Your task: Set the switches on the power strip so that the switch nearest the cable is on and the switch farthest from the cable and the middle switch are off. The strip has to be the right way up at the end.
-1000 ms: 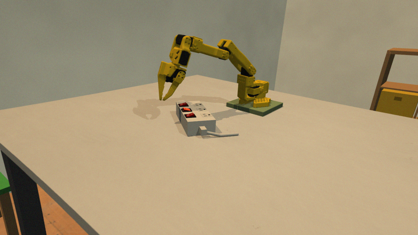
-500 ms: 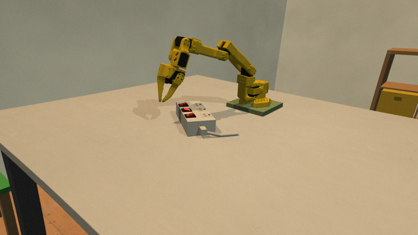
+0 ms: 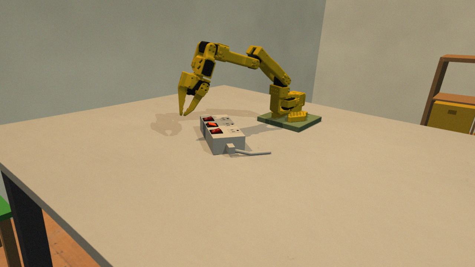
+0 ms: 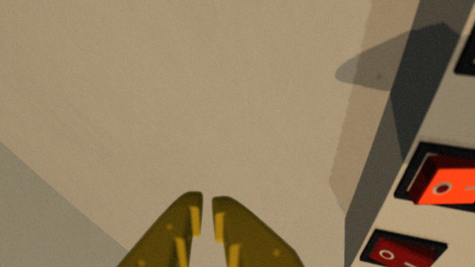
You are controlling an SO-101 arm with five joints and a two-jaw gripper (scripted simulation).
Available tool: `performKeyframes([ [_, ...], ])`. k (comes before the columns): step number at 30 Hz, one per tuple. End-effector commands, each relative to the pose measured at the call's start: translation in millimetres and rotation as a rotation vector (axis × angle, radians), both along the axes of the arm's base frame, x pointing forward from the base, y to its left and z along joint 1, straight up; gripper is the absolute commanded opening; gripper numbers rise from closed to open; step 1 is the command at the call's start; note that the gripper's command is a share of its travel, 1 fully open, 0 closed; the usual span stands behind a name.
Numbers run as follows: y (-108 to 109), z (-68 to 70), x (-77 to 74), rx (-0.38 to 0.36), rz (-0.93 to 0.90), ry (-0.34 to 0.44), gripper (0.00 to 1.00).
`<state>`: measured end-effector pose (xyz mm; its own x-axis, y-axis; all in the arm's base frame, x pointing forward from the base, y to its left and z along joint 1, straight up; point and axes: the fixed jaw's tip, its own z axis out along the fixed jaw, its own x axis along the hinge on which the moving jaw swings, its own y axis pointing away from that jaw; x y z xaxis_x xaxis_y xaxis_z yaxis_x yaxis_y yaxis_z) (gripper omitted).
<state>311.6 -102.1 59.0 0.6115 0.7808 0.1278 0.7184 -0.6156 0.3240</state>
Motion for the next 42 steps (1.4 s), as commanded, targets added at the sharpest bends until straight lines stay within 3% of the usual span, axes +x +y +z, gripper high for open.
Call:
performKeyframes([
  [1,-3,-4.0,-0.1,0.0,0.001,0.008,0.0],
  [17,14,-5.2,-16.7,0.025,0.037,0.09,0.0],
  [27,32,-10.2,-43.1,0.046,0.07,0.167,0.0],
  [42,33,-10.7,-45.5,0.047,0.072,0.173,0.0],
])
